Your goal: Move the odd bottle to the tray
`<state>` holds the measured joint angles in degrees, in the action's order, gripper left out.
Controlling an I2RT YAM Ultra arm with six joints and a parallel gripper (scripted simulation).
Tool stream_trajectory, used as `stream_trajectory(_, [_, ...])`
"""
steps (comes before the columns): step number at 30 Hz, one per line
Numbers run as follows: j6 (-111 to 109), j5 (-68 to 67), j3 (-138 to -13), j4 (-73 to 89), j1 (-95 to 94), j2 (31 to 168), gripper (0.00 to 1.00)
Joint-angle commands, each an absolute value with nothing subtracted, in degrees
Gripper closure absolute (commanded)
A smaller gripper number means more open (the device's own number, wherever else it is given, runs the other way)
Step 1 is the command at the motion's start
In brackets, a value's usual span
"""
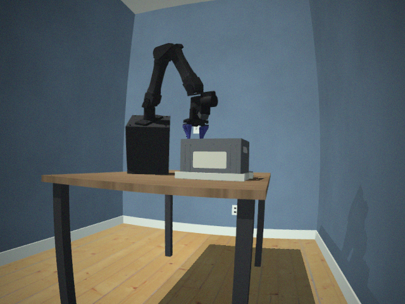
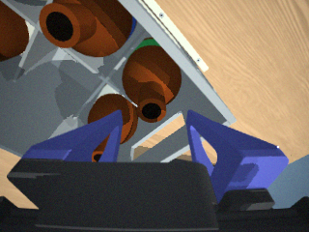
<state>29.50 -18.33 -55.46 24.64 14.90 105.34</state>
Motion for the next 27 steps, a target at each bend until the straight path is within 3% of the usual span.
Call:
stream_trajectory(1, [28.9, -18.4, -54.8, 22.8, 14.6, 103.7, 0.39])
stream_trajectory(27, [27.7, -18.0, -54.6, 18.2, 16.2, 108.7, 0.39])
